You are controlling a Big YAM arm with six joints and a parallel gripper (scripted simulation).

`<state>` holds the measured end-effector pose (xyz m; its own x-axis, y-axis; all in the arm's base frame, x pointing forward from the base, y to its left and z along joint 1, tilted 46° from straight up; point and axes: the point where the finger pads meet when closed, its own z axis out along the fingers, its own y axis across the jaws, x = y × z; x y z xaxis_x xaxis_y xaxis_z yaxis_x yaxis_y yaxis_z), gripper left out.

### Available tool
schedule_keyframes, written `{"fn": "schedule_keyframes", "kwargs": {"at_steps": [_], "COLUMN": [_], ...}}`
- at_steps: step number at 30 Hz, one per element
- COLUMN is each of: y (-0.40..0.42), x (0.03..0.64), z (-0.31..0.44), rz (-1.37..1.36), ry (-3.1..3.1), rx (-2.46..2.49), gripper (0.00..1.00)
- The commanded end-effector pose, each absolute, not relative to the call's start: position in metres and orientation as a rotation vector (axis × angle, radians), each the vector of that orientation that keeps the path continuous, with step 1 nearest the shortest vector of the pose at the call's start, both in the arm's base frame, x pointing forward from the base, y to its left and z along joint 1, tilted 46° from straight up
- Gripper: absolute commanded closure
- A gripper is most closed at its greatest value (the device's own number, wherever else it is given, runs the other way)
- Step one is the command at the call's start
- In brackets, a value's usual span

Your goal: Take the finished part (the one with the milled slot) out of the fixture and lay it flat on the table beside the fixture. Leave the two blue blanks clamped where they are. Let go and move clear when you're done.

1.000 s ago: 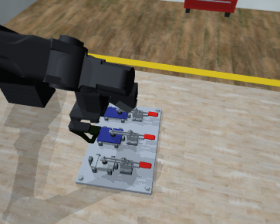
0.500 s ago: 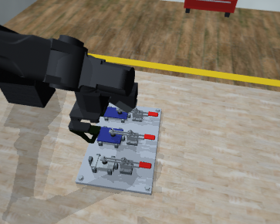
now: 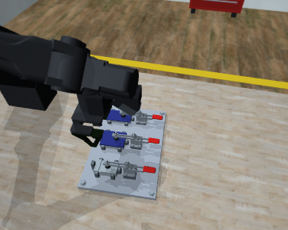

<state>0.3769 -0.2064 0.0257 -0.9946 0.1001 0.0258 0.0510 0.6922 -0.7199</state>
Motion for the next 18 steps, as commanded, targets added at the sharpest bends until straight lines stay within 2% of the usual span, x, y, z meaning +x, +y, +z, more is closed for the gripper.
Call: {"fn": "schedule_keyframes", "kwargs": {"at_steps": [1, 9, 10, 18], "y": [-0.2082, -0.2084, -0.2084, -0.2086], "x": [0.374, 0.374, 0.374, 0.374], "z": [0.0312, 0.0312, 0.0311, 0.0311], "rz": [1.203, 1.203, 1.203, 1.203], "ry": [-2.84, -2.84, -2.84, -2.841], "rx": [-0.15, -0.15, -0.15, -0.151], "gripper": [0.08, 0.08, 0.55, 0.55]}}
